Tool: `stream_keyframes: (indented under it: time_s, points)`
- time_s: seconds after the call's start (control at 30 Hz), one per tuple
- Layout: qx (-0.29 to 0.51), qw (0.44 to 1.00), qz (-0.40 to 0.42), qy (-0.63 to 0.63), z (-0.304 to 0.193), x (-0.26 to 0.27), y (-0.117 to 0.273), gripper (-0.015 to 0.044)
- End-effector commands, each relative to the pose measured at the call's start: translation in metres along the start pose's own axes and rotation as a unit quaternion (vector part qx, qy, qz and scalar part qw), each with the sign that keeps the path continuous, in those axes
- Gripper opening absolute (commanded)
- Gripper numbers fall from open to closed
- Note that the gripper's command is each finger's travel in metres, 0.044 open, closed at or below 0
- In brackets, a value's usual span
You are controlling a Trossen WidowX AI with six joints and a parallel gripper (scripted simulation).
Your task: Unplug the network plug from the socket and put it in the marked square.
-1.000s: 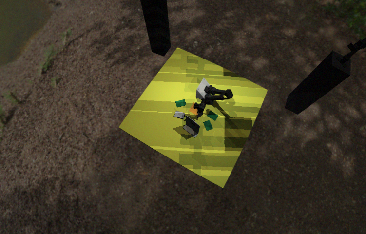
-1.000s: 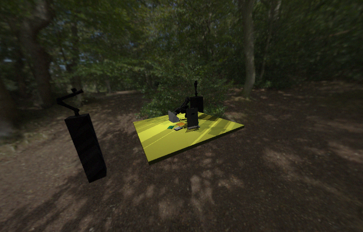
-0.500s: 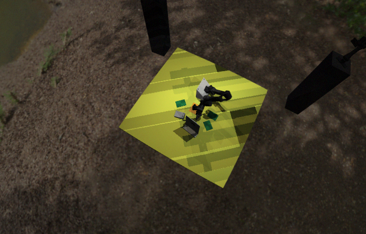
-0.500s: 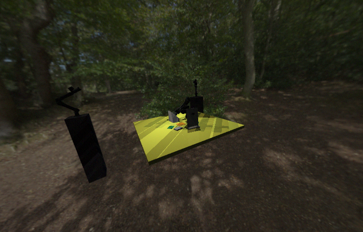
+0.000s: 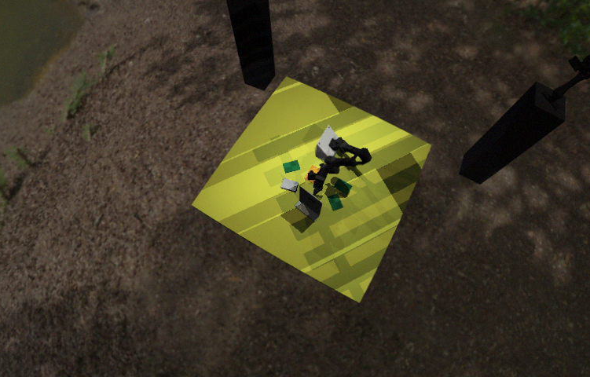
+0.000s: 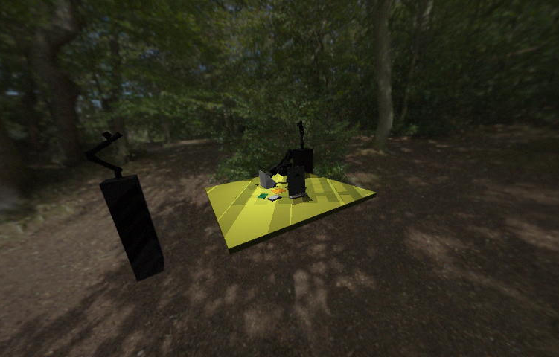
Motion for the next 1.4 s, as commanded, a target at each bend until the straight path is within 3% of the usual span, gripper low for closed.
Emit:
stream_keyframes:
  time_s: [0.0, 0.23, 1.0, 1.37]
  points:
    - [0.001, 1.000, 0.002, -0.002, 0.0024, -0.0003, -0.0059, 0.0156]
    - [0.002, 1.000, 0.003, -0.002, 0.0054, -0.0004, -0.0134, 0.0156]
    - [0.002, 1.000, 0.003, -0.002, 0.0054, -0.0004, -0.0134, 0.0003]
    - [0.001, 1.000, 0.002, -0.002, 0.0043, -0.0001, -0.0098, 0.0000]
Point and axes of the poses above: the point midway between the two fingers, 35 mm back from their tips, its own y axis back along the fingers, its own x axis across the jaws, z = x × y, the point moved 9 cm from there along y, back along the fingers, and after that the axes turned 8 degrees about -y, right-handed, at the moved point
